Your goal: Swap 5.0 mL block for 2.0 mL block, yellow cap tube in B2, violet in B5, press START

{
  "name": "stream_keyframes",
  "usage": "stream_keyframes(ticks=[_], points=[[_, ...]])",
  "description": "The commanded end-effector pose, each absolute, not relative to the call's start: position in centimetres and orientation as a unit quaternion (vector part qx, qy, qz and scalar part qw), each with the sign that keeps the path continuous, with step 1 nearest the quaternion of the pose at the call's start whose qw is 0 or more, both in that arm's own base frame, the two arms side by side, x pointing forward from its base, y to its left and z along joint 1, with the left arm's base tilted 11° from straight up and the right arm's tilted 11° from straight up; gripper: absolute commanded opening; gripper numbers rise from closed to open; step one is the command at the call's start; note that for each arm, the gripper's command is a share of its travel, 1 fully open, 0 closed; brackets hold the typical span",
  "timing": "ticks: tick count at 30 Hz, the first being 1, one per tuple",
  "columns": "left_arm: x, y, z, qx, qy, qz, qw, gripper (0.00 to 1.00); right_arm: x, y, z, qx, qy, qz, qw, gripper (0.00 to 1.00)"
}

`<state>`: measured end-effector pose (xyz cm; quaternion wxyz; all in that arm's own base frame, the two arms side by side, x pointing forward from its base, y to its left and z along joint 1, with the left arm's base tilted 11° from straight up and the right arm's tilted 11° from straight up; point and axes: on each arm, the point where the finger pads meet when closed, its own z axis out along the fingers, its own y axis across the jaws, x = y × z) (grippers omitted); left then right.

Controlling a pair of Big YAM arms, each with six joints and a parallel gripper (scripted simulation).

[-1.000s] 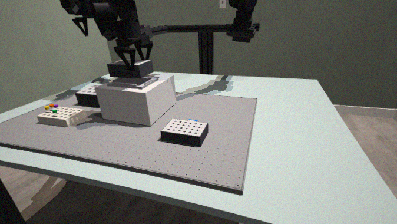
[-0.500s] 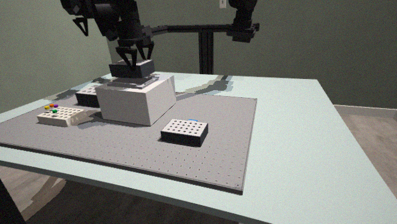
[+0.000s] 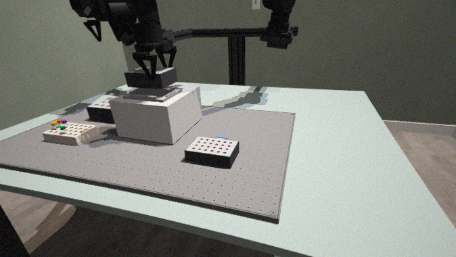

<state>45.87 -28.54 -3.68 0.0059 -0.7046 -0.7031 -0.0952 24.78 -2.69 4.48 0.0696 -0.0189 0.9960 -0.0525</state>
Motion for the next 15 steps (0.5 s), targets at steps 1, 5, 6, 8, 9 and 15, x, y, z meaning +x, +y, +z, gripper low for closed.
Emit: stream_keyframes(ticks=[1,5,6,8,9,15], points=[[49.4,-31.0,0.9,-0.693,-0.712,-0.100,-0.051,0.00,27.2,-3.0,6.8,-0.016,0.993,-0.056,0.107,1.00],[49.6,-30.8,0.6,-0.692,-0.713,-0.103,-0.048,0.00,27.3,-3.0,6.9,-0.016,0.992,-0.056,0.108,1.00],[49.6,-30.7,0.4,-0.691,-0.714,-0.103,-0.046,0.00,27.3,-3.0,7.0,-0.016,0.992,-0.056,0.109,1.00],[49.8,-30.7,0.6,-0.691,-0.714,-0.104,-0.048,0.00,27.3,-3.0,6.9,-0.016,0.992,-0.056,0.108,1.00],[49.9,-30.8,0.9,-0.690,-0.714,-0.105,-0.051,0.00,27.1,-3.0,6.8,-0.016,0.993,-0.056,0.106,1.00],[50.1,-31.3,2.5,-0.690,-0.712,-0.107,-0.066,0.00,26.1,-3.0,5.8,-0.017,0.994,-0.055,0.094,1.00]])
